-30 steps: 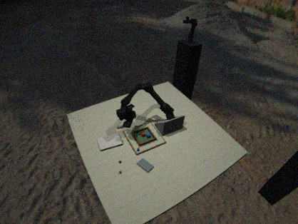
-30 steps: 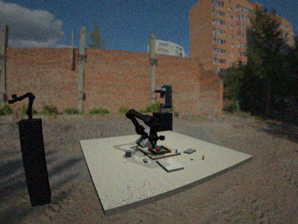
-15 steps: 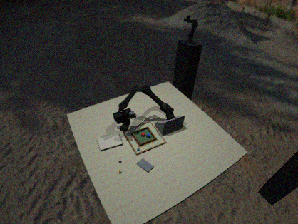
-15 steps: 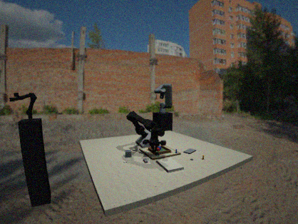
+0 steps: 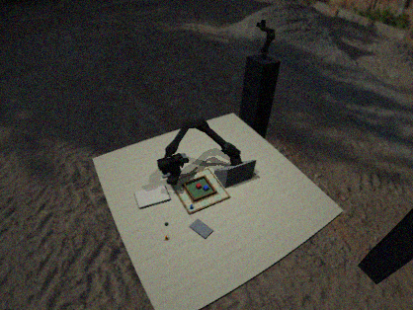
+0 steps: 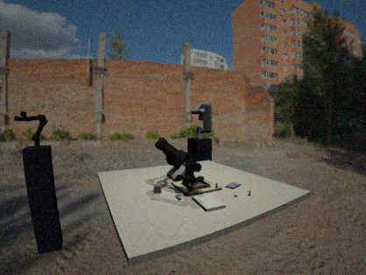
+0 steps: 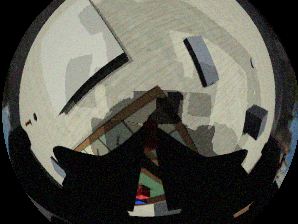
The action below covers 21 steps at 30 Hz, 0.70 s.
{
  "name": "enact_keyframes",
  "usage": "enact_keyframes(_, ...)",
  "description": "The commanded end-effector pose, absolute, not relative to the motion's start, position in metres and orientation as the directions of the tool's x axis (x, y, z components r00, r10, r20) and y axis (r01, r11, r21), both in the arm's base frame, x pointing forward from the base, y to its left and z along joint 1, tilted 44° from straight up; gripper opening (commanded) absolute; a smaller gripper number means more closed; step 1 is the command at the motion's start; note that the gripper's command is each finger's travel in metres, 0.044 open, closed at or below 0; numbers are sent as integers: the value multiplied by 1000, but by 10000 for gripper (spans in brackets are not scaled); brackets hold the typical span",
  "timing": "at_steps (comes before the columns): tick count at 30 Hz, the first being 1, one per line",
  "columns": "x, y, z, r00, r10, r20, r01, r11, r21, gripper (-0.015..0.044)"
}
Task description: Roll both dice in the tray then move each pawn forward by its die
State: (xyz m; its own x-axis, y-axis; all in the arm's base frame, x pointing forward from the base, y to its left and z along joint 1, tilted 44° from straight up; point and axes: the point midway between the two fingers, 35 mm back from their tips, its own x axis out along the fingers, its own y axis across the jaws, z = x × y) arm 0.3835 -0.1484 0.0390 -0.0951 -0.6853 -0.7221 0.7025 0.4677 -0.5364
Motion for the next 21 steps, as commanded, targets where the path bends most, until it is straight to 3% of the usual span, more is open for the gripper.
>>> enact_keyframes(1,382,-153,35,-96,-689,-718,698,468,-542,0)
enact_keyframes(3,382,-155,33,-96,-689,-718,698,468,-542,0)
enact_keyframes(19,383,-150,37,-97,-685,-722,702,467,-538,420)
enact_keyframes(21,386,-135,53,-97,-686,-721,700,468,-539,440)
